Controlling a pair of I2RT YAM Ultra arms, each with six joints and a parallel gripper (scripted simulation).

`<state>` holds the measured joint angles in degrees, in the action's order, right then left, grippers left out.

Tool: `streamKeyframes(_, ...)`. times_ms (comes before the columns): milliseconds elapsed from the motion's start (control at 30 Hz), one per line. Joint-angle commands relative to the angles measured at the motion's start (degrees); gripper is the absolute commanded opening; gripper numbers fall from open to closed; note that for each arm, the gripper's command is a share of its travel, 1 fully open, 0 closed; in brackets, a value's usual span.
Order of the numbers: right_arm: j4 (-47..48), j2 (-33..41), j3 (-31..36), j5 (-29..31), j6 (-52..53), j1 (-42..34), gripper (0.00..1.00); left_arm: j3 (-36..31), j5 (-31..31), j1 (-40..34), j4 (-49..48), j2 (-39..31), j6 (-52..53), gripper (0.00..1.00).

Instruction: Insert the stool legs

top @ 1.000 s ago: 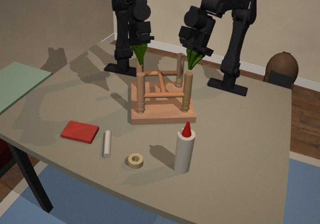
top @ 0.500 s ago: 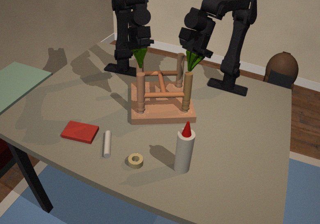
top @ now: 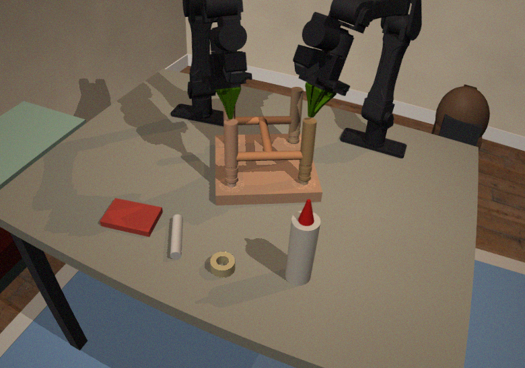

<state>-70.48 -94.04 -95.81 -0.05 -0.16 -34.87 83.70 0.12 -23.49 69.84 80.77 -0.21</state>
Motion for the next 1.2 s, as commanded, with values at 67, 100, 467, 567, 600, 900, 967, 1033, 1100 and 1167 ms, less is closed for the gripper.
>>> streamKeyframes(67,2.6,2.1,0.3,0.0,0.1,0.1,0.00,-1.3,0.5,-0.9,0.4,-0.8,-0.4,0.00)
streamKeyframes(100,2.6,2.2,1.5,-0.1,0.1,0.4,0.00,-1.3,0.5,-0.9,0.4,-0.8,-0.4,0.00)
streamKeyframes(467,-0.3,-0.1,1.5,0.0,0.0,0.0,0.00,0.2,-0.1,-0.4,-0.2,0.6,-0.4,0.00)
streamKeyframes(567,-1.1,-0.5,1.7,0.0,0.0,0.0,0.00,-0.9,-0.1,-0.4,-0.1,0.0,-0.4,0.00)
streamKeyframes(600,-1.1,-0.5,1.7,0.0,0.0,0.0,0.00,-0.9,-0.1,-0.4,-0.1,0.0,-0.4,0.00)
streamKeyframes(900,-1.0,-1.0,3.6,0.1,0.0,0.0,0.00,-4.2,0.1,0.0,1.9,1.4,0.0,0.00)
streamKeyframes(967,-1.7,-1.3,3.9,0.1,0.0,0.0,0.00,-4.4,0.0,0.0,2.8,1.7,-0.1,0.00)
streamKeyframes(1033,-2.5,-1.5,4.1,0.0,0.0,0.1,0.00,-4.6,-0.1,0.0,3.6,1.9,-0.1,0.00)
streamKeyframes(1100,-3.5,-1.9,4.2,0.1,0.0,0.1,0.00,-4.7,-0.1,0.0,4.6,2.2,-0.1,0.00)
streamKeyframes(1167,-3.5,-1.9,4.2,0.1,0.0,0.1,0.00,-4.7,-0.1,0.0,4.6,2.2,-0.1,0.00)
